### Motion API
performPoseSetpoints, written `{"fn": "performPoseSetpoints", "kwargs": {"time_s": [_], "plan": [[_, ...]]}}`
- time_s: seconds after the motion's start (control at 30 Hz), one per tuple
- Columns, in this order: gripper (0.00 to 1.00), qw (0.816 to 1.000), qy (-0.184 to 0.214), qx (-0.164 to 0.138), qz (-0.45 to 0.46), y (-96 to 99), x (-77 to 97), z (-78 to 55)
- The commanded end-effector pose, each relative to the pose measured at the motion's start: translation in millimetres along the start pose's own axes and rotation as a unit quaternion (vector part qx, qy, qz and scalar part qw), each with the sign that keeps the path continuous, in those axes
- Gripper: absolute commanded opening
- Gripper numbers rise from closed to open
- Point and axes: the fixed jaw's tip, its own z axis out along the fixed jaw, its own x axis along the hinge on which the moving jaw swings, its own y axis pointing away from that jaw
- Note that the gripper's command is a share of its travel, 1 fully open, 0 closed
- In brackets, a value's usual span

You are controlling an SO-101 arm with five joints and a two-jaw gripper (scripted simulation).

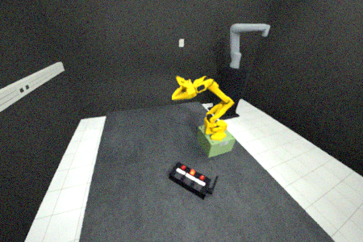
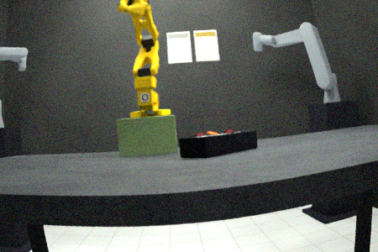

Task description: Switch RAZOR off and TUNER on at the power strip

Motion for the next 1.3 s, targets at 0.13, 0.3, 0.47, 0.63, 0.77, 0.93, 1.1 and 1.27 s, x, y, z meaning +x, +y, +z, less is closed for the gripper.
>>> {"fn": "performPoseSetpoints", "kwargs": {"time_s": [0.13,0.3,0.47,0.63,0.77,0.93,1.1,1.27], "plan": [[0.00,0.980,0.051,-0.194,-0.001,111.7,18.6,31.7],[0.00,0.959,0.091,-0.267,-0.018,161.7,38.8,26.7],[0.00,0.940,0.125,-0.314,-0.039,196.1,58.9,16.7],[0.00,0.926,0.149,-0.343,-0.056,217.2,75.3,7.1],[0.00,0.922,0.155,-0.349,-0.061,221.7,79.4,4.7],[0.00,0.922,0.155,-0.349,-0.061,221.9,79.6,4.5],[0.00,0.922,0.155,-0.349,-0.061,221.9,79.6,4.5],[0.00,0.922,0.155,-0.349,-0.061,221.9,79.6,4.5]]}}
